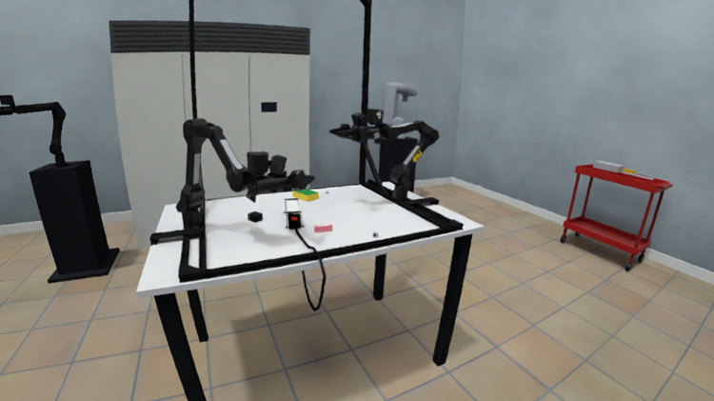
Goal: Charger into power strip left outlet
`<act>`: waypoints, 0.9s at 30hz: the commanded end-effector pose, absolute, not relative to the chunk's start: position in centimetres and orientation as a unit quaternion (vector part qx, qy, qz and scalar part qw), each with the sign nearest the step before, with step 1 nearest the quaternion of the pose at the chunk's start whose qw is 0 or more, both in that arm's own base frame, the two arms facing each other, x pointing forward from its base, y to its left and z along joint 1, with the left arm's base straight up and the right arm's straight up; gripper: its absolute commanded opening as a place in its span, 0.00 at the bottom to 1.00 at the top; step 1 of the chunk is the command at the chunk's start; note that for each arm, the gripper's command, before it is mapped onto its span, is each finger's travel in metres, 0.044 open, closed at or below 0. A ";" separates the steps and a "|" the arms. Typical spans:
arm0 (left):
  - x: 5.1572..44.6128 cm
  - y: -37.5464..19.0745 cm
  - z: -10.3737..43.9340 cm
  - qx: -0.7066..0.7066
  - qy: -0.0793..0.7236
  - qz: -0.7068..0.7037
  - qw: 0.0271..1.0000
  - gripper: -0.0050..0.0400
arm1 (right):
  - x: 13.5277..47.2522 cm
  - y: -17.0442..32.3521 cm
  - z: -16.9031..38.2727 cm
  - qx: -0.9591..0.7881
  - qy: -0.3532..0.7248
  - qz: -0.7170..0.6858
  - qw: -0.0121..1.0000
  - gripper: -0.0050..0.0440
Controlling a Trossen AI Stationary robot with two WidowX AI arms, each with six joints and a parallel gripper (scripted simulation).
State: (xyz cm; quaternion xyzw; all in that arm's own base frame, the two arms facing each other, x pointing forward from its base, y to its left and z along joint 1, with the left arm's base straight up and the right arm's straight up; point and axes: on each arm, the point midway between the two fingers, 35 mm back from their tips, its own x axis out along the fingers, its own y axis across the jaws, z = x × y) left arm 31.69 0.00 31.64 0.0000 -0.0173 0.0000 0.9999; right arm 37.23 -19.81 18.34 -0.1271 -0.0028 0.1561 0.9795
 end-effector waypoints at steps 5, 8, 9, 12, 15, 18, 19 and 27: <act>31.6 0.0 32.3 0.000 -0.025 0.000 1.000 1.00 | 37.2 -19.8 19.3 -0.138 -0.010 0.155 0.978 0.92; 31.6 0.0 32.3 0.000 -0.025 0.000 1.000 1.00 | 37.2 -19.8 19.3 -0.138 -0.010 0.155 0.978 0.92; 31.6 0.0 32.3 0.000 -0.025 0.000 1.000 1.00 | 37.2 -19.8 19.3 -0.138 -0.010 0.155 0.978 0.92; 31.6 0.0 32.3 0.000 -0.025 0.000 1.000 1.00 | 37.2 -19.8 19.3 -0.138 -0.010 0.155 0.978 0.92; 31.6 0.0 32.3 0.000 -0.025 0.000 1.000 1.00 | 37.2 -19.8 19.3 -0.138 -0.010 0.155 0.978 0.92; 31.5 0.1 32.6 0.001 -0.029 0.000 1.000 1.00 | 37.4 -19.8 19.6 -0.143 -0.012 0.154 0.978 0.87; 31.3 0.2 32.9 0.002 -0.031 -0.001 1.000 1.00 | 37.5 -19.6 19.7 -0.148 -0.011 0.153 0.977 0.82; 29.7 3.1 34.2 0.008 -0.026 -0.004 1.000 1.00 | 39.7 -17.4 18.6 -0.220 0.035 0.141 0.965 0.43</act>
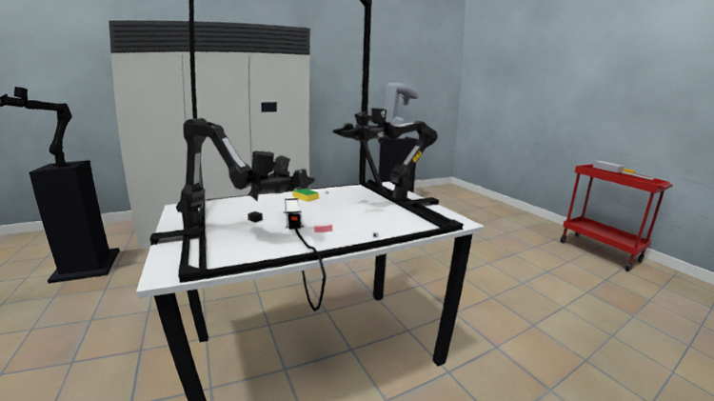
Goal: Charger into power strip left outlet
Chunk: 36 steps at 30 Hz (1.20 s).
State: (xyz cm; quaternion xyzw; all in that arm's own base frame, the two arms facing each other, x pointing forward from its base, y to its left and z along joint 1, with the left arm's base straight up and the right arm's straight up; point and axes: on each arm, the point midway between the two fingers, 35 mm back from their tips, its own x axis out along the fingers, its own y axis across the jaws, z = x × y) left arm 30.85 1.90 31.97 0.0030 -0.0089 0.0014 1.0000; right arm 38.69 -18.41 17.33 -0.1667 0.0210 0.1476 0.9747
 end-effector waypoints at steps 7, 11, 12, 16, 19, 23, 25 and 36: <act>29.0 3.9 34.6 0.010 -0.024 -0.006 1.000 1.00 | 40.2 -16.4 17.7 -0.243 0.063 0.144 0.957 0.18; 27.9 4.9 35.1 0.012 -0.021 -0.008 1.000 1.00 | 40.6 -14.9 16.6 -0.277 0.099 0.153 0.943 0.10; 27.7 5.0 35.1 0.013 -0.020 -0.008 1.000 1.00 | 40.6 -14.7 16.3 -0.284 0.106 0.155 0.940 0.10; 26.8 5.6 35.5 0.014 -0.018 -0.010 1.000 1.00 | 40.6 -13.5 15.4 -0.313 0.135 0.167 0.925 0.10; 26.1 6.0 35.8 0.014 -0.016 -0.011 1.000 1.00 | 40.5 -12.6 14.7 -0.336 0.157 0.179 0.912 0.10; 25.4 6.3 36.0 0.015 -0.014 -0.012 1.000 1.00 | 40.3 -11.7 14.0 -0.360 0.179 0.193 0.895 0.10; 25.1 6.4 36.1 0.015 -0.014 -0.012 1.000 1.00 | 39.9 -11.2 13.4 -0.361 0.195 0.203 0.889 0.10; 21.8 6.9 37.1 0.015 -0.007 -0.017 1.000 1.00 | 37.6 -7.4 10.9 -0.475 0.272 0.286 0.786 0.09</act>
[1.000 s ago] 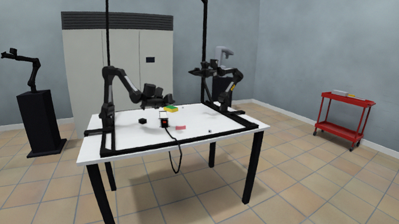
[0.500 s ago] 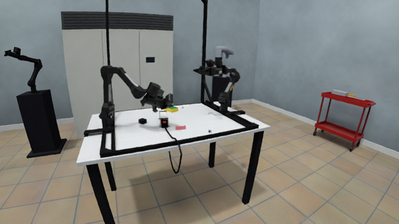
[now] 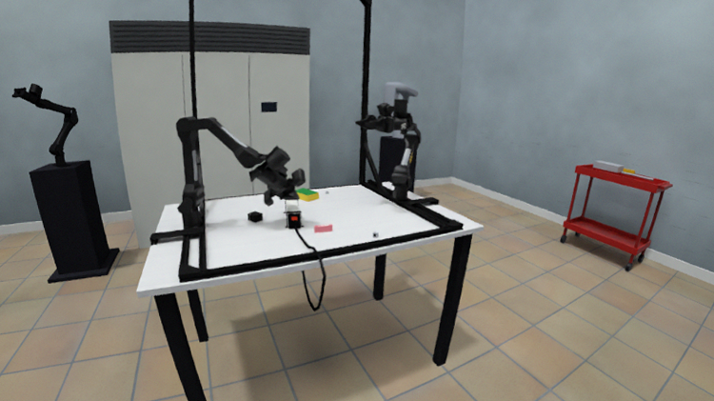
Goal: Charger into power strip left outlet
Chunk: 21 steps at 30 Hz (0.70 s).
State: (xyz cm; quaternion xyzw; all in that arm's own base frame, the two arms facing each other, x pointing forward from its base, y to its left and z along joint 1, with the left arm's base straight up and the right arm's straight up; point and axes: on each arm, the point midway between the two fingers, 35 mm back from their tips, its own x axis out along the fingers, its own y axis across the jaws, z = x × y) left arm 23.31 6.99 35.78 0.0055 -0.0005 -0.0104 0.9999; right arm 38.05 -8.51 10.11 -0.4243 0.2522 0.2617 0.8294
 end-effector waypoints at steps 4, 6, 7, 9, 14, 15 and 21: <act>21.0 6.8 37.3 0.015 -0.006 -0.018 1.000 1.00 | 36.6 -6.5 10.3 -0.501 0.290 0.314 0.753 0.08; 20.8 6.8 37.4 0.015 -0.005 -0.018 1.000 1.00 | 35.9 -6.1 9.9 -0.504 0.302 0.329 0.739 0.06; 20.3 6.7 37.5 0.015 -0.004 -0.019 1.000 1.00 | 35.3 -5.6 9.7 -0.521 0.309 0.345 0.717 0.05; 19.7 6.5 37.7 0.014 -0.003 -0.020 1.000 1.00 | 34.5 -5.0 9.4 -0.545 0.316 0.367 0.684 0.02; 18.5 6.0 38.1 0.013 -0.001 -0.022 1.000 1.00 | 32.2 -3.8 8.8 -0.584 0.332 0.423 0.608 0.00; 18.2 5.8 38.1 0.012 -0.001 -0.023 1.000 1.00 | 31.7 -3.6 8.8 -0.591 0.335 0.434 0.591 0.00; 17.2 5.0 38.4 0.010 0.000 -0.025 1.000 1.00 | 29.0 -2.6 8.5 -0.623 0.341 0.493 0.502 0.00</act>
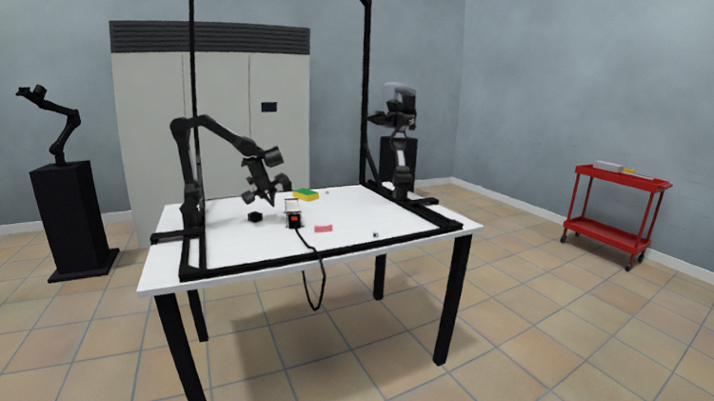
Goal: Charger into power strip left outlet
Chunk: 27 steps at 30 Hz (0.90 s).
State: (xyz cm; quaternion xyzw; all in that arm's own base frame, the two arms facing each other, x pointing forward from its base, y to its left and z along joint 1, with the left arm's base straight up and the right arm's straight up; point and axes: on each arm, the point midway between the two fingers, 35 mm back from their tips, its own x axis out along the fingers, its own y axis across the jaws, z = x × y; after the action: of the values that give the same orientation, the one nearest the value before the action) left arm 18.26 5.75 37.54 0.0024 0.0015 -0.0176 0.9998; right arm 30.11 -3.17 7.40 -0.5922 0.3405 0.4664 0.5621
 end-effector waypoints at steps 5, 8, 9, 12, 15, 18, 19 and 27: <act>16.3 4.1 38.7 0.008 0.000 -0.027 1.000 1.00 | 26.0 -2.0 8.6 -0.645 0.339 0.556 0.401 0.00; 15.8 3.7 38.7 0.009 -0.001 -0.010 1.000 1.00 | 24.3 -1.2 7.3 -0.630 0.345 0.595 0.362 0.00; 15.7 3.6 38.6 0.009 -0.001 -0.003 1.000 1.00 | 23.8 -1.0 6.7 -0.622 0.349 0.605 0.355 0.00; 15.7 3.6 38.6 0.007 -0.002 0.000 1.000 1.00 | 23.3 -0.9 6.1 -0.614 0.353 0.614 0.349 0.00; 15.7 3.7 38.5 0.007 -0.001 0.000 1.000 1.00 | 23.3 -0.9 6.1 -0.614 0.353 0.614 0.349 0.00; 15.7 3.8 38.4 0.005 -0.001 0.000 1.000 1.00 | 23.3 -0.9 6.1 -0.614 0.353 0.614 0.349 0.00; 15.7 3.9 38.4 0.004 -0.001 0.000 1.000 1.00 | 23.5 -0.9 6.3 -0.616 0.352 0.611 0.351 0.00; 15.7 3.9 38.4 0.005 -0.001 0.000 1.000 1.00 | 23.7 -0.9 6.5 -0.619 0.350 0.606 0.357 0.00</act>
State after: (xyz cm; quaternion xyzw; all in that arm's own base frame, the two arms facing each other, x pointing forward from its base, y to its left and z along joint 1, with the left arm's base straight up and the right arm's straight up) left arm 15.79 4.04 38.06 -0.0006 0.0001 0.0008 1.0000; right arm 23.46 -0.89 6.13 -0.6131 0.3528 0.6109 0.3556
